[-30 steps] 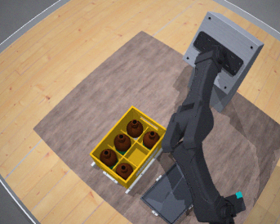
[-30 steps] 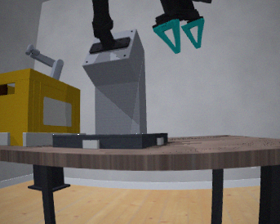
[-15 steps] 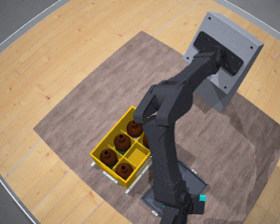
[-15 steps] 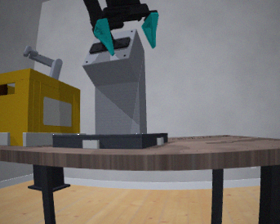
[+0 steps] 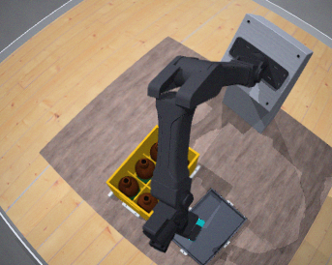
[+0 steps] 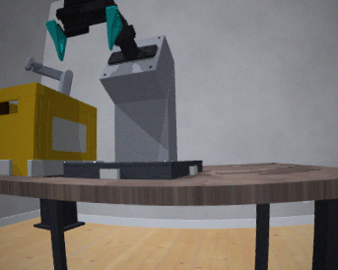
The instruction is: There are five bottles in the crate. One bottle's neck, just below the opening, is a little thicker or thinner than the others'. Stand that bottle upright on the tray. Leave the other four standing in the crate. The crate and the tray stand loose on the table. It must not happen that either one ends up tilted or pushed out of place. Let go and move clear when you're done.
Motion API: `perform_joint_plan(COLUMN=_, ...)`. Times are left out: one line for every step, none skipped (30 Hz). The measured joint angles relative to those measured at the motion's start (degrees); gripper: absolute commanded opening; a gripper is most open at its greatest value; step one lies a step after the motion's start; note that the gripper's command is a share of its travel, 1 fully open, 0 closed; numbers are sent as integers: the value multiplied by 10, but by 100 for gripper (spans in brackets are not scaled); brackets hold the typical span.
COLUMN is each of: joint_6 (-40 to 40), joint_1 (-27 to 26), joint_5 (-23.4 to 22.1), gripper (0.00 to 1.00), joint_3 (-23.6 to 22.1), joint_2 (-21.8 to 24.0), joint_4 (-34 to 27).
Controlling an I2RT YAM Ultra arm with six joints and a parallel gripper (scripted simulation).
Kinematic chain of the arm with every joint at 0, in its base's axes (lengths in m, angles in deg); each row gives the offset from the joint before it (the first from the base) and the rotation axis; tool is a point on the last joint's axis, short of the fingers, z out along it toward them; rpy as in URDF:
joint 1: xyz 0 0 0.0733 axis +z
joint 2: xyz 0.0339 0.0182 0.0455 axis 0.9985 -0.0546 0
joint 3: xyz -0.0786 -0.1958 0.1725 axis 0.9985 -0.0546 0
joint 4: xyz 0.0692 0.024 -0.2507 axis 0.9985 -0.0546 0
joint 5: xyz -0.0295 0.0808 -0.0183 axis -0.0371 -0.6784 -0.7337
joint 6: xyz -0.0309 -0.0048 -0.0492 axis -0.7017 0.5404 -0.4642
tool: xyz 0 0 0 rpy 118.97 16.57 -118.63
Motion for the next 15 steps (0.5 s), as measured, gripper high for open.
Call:
perform_joint_plan(joint_6=2, joint_1=-9, joint_5=-2, gripper=100, joint_3=-6, joint_2=9, joint_4=5)
perform_joint_plan(joint_6=5, joint_1=-15, joint_5=-6, gripper=100, joint_3=-11, joint_2=15, joint_4=16)
perform_joint_plan(joint_6=8, joint_1=-23, joint_5=-12, gripper=100, joint_3=-22, joint_2=25, joint_4=30)
perform_joint_plan(joint_6=11, joint_1=-34, joint_5=-18, gripper=100, joint_3=-36, joint_2=38, joint_4=40)
perform_joint_plan(joint_6=14, joint_1=-46, joint_5=-23, gripper=100, joint_3=-50, joint_2=50, joint_4=50)
perform_joint_plan(joint_6=18, joint_1=-60, joint_5=-28, gripper=100, joint_3=-64, joint_2=64, joint_4=60)
perform_joint_plan(joint_6=21, joint_1=-74, joint_5=-31, gripper=100, joint_3=-76, joint_2=77, joint_4=68)
perform_joint_plan(joint_6=24, joint_1=-87, joint_5=-36, gripper=100, joint_3=-87, joint_2=89, joint_4=78)
perform_joint_plan(joint_6=27, joint_1=-99, joint_5=-40, gripper=100, joint_3=-99, joint_2=102, joint_4=89)
perform_joint_plan(joint_6=30, joint_1=-110, joint_5=-44, gripper=100, joint_3=-109, joint_2=114, joint_4=97)
perform_joint_plan(joint_6=33, joint_1=-121, joint_5=-49, gripper=100, joint_3=-118, joint_2=125, joint_4=109)
perform_joint_plan(joint_6=36, joint_1=-132, joint_5=-54, gripper=100, joint_3=-130, joint_2=137, joint_4=119)
perform_joint_plan(joint_6=39, joint_1=-143, joint_5=-59, gripper=100, joint_3=-141, joint_2=149, joint_4=130)
perform_joint_plan(joint_6=43, joint_1=-155, joint_5=-64, gripper=100, joint_3=-154, joint_2=163, joint_4=141)
perform_joint_plan(joint_6=46, joint_1=-168, joint_5=-69, gripper=100, joint_3=-167, joint_2=176, joint_4=152)
